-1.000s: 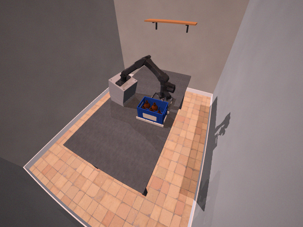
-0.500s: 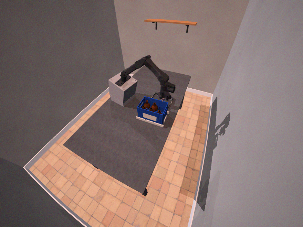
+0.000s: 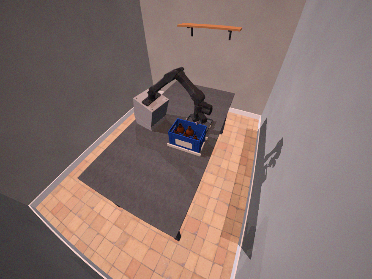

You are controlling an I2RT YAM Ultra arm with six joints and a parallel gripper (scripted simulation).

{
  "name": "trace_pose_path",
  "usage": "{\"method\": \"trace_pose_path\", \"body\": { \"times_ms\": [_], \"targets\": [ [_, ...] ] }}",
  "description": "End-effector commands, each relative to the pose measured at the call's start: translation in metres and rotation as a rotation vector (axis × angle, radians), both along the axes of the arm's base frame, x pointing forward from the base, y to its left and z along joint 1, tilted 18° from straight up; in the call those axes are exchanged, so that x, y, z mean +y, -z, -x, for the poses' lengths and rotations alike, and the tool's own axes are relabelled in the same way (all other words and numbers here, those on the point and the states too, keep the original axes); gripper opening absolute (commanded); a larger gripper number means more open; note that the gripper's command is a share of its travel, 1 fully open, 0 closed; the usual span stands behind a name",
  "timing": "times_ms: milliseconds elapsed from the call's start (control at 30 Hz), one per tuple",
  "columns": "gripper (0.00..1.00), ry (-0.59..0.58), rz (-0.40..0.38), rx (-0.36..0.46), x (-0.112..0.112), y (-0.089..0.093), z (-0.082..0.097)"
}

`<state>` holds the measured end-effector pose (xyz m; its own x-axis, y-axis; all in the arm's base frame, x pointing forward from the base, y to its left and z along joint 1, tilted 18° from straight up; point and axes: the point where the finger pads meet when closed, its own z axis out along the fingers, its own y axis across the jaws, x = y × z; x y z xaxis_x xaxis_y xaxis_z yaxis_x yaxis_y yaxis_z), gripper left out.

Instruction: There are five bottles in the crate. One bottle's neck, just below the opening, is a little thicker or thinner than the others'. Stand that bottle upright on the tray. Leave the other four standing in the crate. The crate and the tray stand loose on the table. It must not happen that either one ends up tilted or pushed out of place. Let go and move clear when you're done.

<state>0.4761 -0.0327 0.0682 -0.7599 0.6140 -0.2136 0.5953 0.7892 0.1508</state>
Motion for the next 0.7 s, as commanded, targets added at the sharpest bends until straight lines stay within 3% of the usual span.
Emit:
{"method": "trace_pose_path", "body": {
  "times_ms": [0, 100, 267, 300, 467, 567, 667],
  "targets": [
    [0.0, 0.009, 0.008, -0.061, -0.036, -0.015, 0.018],
    [0.0, 0.009, 0.008, -0.061, -0.036, -0.015, 0.018],
    [0.0, 0.009, 0.011, -0.06, -0.075, 0.003, 0.074],
    [0.0, 0.009, 0.011, -0.06, -0.075, 0.003, 0.074],
    [0.0, 0.009, 0.013, -0.061, -0.095, 0.02, 0.123],
    [0.0, 0.01, 0.013, -0.062, -0.099, 0.025, 0.137],
    [0.0, 0.01, 0.013, -0.062, -0.099, 0.025, 0.138]
  ]
}}
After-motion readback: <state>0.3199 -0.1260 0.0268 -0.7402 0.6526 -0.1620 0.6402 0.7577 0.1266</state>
